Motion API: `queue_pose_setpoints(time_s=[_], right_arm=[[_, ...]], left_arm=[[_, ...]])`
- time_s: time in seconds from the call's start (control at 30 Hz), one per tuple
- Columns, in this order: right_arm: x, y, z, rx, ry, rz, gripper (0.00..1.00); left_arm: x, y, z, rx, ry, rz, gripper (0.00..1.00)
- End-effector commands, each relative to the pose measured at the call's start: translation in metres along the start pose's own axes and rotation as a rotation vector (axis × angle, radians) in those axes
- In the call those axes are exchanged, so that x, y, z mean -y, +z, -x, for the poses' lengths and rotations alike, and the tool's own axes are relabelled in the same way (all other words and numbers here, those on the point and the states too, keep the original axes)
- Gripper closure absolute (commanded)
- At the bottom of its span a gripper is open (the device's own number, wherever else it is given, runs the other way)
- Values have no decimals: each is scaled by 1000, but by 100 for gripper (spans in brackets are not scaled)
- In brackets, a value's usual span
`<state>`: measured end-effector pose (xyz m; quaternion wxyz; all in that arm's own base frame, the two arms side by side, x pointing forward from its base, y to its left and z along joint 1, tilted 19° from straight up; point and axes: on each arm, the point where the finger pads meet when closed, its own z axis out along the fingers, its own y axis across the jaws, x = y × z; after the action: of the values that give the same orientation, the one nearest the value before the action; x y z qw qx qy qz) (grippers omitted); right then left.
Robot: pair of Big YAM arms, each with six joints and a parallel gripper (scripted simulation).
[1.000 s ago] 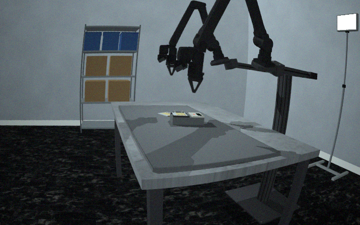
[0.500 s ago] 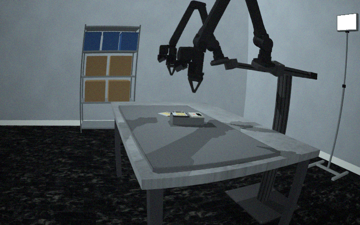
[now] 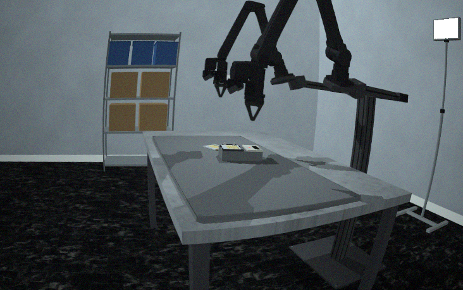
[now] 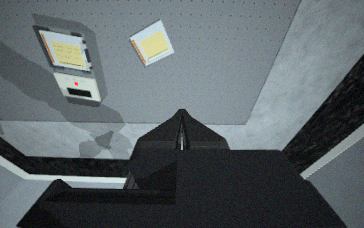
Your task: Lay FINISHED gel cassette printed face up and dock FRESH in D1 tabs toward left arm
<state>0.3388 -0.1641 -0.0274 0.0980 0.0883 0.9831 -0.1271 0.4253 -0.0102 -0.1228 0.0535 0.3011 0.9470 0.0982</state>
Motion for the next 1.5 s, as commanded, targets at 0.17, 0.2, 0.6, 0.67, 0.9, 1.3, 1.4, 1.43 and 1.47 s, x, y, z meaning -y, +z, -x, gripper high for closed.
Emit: queue_pose_setpoints(time_s=[0.17,0.2,0.6,0.67,0.9,1.3,1.4,1.43,1.47], right_arm=[[4,-4,4,8,16,-5,100],[4,-4,4,8,16,-5,100],[4,-4,4,8,16,-5,100],[4,-4,4,8,16,-5,100],[4,-4,4,8,16,-5,100],[4,-4,4,8,16,-5,100],[4,-4,4,8,16,-5,100],[4,-4,4,8,16,-5,100],[4,-4,4,8,16,-5,100]], left_arm=[[-11,-20,5,34,7,17,100],[-11,-21,5,34,7,17,100],[-8,-20,9,36,40,11,100],[-2,-16,15,41,106,0,100],[21,-1,36,63,335,-38,100],[57,22,63,88,538,-68,100],[69,29,70,95,588,-75,100],[72,31,72,95,588,-75,100],[76,33,75,95,588,-75,100]])
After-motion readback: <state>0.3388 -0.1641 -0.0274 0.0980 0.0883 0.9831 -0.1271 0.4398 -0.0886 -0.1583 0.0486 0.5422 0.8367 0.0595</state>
